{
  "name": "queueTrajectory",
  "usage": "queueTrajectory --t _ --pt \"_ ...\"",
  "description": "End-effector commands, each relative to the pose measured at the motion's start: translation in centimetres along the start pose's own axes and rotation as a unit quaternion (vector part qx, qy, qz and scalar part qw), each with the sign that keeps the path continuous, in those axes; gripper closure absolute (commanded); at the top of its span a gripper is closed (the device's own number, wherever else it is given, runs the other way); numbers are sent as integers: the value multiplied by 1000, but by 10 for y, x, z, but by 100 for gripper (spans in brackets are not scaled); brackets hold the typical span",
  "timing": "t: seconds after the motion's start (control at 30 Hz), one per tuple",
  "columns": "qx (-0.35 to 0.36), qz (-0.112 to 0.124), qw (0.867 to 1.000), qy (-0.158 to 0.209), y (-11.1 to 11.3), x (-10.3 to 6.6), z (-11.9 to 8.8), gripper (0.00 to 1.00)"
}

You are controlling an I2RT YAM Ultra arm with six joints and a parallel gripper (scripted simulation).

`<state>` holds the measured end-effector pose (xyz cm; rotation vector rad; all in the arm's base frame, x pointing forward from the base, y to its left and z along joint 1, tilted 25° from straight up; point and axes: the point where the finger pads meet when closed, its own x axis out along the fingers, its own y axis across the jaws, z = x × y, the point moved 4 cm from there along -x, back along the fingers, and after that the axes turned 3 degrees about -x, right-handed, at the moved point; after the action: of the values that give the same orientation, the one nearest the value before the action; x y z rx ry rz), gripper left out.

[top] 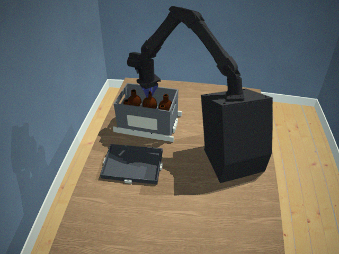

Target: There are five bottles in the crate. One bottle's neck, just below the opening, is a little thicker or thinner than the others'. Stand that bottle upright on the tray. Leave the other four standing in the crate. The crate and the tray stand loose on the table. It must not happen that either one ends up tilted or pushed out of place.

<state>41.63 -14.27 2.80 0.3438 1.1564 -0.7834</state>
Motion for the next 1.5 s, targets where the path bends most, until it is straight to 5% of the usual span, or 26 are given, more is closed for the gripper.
queueTrajectory --t 0.0,0.2,0.23,1.47 --pt "1 6 1000 -14 2 -6 5 100" --pt "1 6 1000 -14 2 -6 5 100" --pt "1 6 1000 -14 2 -6 5 39" --pt "0 4 1000 -14 1 -9 6 39"
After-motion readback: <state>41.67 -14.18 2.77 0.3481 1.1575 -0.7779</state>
